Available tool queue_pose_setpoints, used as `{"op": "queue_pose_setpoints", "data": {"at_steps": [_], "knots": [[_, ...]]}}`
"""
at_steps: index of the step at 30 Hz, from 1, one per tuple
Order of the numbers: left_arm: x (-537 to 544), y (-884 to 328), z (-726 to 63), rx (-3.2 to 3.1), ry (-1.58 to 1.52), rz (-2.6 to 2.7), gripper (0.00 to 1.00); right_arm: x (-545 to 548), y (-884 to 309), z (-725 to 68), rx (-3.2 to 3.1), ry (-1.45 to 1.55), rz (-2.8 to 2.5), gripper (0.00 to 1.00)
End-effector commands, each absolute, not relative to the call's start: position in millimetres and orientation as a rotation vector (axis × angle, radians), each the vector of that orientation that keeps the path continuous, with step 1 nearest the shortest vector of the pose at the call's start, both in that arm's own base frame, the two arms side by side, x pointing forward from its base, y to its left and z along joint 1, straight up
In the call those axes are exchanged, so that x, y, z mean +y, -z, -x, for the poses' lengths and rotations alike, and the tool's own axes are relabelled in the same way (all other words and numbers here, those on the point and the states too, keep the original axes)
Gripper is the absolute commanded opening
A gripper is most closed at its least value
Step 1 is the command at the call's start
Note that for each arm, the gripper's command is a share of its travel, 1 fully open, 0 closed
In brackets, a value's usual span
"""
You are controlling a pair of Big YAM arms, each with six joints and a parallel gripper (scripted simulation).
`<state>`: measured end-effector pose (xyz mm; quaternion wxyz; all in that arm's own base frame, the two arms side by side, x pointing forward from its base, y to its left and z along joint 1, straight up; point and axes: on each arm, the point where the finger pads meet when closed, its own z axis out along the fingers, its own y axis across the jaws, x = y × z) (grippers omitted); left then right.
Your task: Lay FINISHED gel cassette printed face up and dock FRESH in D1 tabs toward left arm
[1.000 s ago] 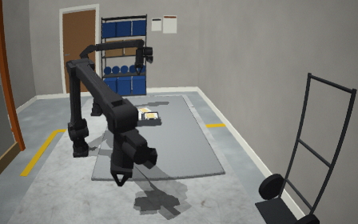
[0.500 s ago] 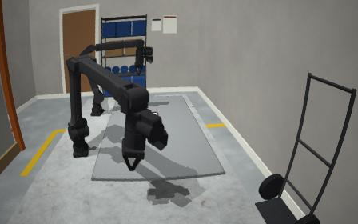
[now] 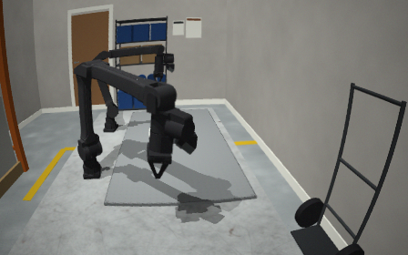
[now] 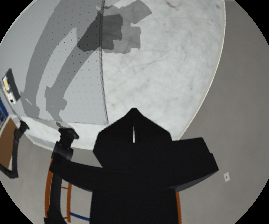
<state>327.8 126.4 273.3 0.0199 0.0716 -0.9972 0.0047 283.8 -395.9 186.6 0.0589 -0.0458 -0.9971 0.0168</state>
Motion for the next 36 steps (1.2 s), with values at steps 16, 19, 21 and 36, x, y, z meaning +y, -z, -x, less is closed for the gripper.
{"op": "queue_pose_setpoints", "data": {"at_steps": [16, 19, 21, 36], "knots": [[124.6, -292.7, -336.7, -3.135, 0.0, -0.204, 0.0, -321.3, -230.0, -314.6, -3.064, -0.068, 0.197, 0.0], [124.6, -292.7, -336.7, -3.135, 0.0, -0.204, 0.0, -308.0, -235.3, -319.3, -3.084, -0.058, 0.213, 0.0], [124.6, -292.7, -336.7, -3.135, 0.0, -0.204, 0.0, -299.0, -238.7, -321.7, -3.084, -0.058, 0.213, 0.0], [124.6, -292.7, -336.7, -3.135, 0.0, -0.204, 0.0, -238.9, -260.3, -333.8, -3.102, -0.043, 0.228, 0.0]]}}
